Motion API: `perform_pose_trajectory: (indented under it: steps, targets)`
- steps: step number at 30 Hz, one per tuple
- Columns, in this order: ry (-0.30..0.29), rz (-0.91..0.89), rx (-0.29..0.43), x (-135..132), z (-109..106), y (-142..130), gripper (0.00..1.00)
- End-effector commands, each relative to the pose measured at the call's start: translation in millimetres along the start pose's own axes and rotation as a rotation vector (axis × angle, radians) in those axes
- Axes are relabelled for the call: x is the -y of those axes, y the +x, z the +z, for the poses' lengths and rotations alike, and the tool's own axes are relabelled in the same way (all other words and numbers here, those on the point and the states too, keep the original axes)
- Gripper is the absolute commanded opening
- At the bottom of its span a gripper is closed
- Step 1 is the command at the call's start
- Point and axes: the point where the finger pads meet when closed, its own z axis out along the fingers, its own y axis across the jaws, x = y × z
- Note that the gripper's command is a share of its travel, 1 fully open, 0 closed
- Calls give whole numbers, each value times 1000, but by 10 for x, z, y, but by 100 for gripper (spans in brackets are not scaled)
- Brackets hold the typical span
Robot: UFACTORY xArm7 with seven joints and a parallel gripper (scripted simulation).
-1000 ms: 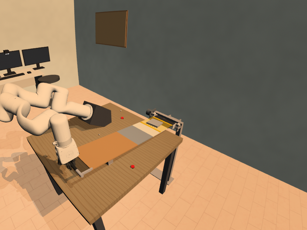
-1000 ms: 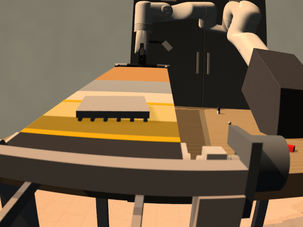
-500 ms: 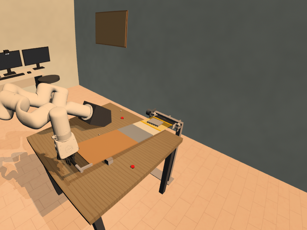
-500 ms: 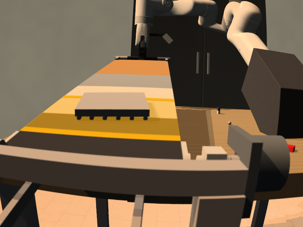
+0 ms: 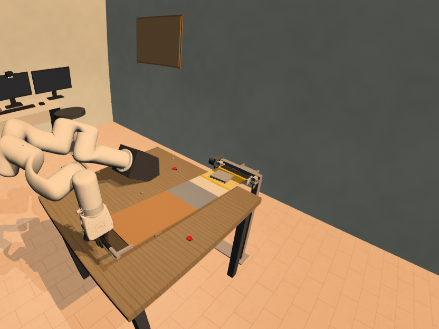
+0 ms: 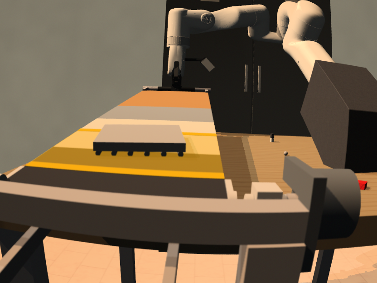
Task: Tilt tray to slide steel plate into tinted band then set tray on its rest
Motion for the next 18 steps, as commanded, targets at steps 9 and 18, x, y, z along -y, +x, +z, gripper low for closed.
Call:
perform_pose_trajectory:
  steps: [9,18]
  targets:
    - [1,0,5,34,343,-22,0]
    - [1,0,5,50,625,-23,0]
